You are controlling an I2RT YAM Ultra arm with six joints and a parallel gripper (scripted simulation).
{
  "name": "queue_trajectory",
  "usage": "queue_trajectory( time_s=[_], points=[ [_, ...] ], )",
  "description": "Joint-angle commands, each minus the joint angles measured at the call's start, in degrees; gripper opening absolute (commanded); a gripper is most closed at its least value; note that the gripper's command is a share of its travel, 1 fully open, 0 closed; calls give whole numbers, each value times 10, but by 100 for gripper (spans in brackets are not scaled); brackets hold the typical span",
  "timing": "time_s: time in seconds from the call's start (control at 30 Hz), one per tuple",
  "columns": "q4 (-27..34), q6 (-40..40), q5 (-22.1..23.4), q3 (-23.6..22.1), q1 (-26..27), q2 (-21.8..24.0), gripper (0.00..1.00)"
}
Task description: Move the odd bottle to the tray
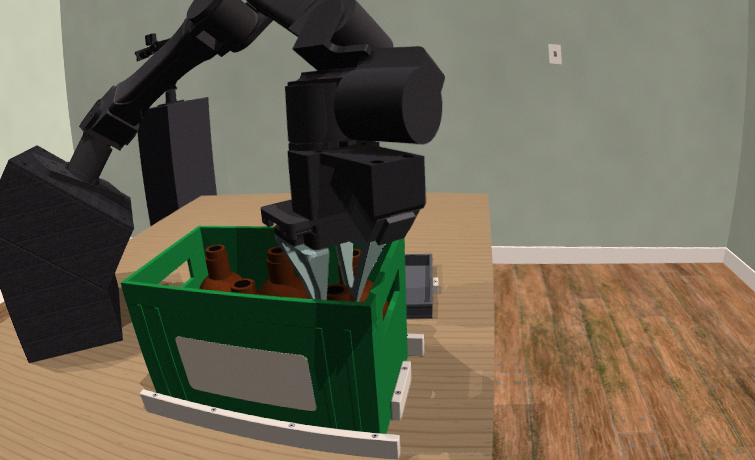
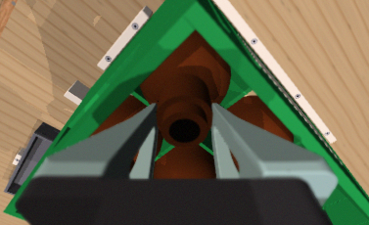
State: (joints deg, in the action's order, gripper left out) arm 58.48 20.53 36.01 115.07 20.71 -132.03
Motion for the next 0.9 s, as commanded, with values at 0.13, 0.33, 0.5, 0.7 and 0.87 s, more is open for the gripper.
queue_trajectory(
  time_s=[0.13, 0.33, 0.5, 0.7, 0.87],
  points=[
    [-10, 3, -3, -3, 9, -3, 0],
    [-9, 3, 2, -2, 9, -3, 61],
    [-9, 3, 2, -2, 9, -3, 61],
    [-9, 3, 2, -2, 9, -3, 61],
    [-9, 3, 2, -2, 9, -3, 61]
  ],
)
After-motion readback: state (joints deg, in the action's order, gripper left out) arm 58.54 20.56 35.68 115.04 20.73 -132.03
